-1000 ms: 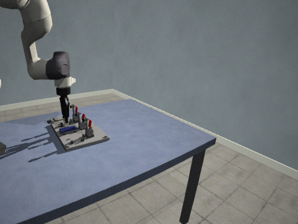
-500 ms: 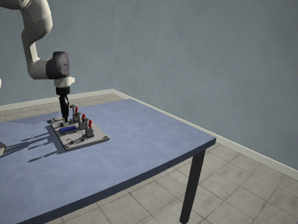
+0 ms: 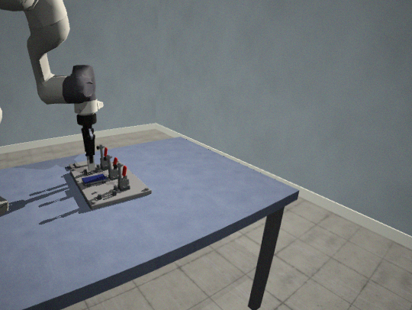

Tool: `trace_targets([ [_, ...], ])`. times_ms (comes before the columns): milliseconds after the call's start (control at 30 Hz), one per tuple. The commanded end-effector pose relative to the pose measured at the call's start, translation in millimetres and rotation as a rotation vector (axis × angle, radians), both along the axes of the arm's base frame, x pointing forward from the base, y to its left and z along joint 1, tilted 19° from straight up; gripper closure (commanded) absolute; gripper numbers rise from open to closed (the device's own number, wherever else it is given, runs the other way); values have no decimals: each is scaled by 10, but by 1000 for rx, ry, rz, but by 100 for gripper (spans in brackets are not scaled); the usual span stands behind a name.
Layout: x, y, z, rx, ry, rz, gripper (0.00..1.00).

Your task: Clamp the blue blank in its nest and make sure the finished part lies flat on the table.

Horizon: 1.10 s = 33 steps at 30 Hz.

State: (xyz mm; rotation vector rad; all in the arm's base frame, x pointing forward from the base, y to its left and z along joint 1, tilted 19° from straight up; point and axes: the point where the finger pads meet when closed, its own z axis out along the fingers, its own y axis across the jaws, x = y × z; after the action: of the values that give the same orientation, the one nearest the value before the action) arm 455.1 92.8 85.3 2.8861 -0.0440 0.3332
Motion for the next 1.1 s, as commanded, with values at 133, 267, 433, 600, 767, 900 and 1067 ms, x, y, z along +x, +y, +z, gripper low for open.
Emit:
trace_targets([
  [133, -81, 14, 166, -12, 14, -4, 100],
  [267, -81, 15, 167, -12, 14, -4, 100],
  [433, -81, 15, 167, -12, 14, -4, 100],
  [600, -88, 23, 199, -12, 13, -4, 72],
  [767, -124, 66, 363, -12, 14, -4, 72],
  [900, -215, 174, 778, -12, 14, -4, 72],
  [1067, -318, 297, 1246, -12, 14, -4, 72],
])
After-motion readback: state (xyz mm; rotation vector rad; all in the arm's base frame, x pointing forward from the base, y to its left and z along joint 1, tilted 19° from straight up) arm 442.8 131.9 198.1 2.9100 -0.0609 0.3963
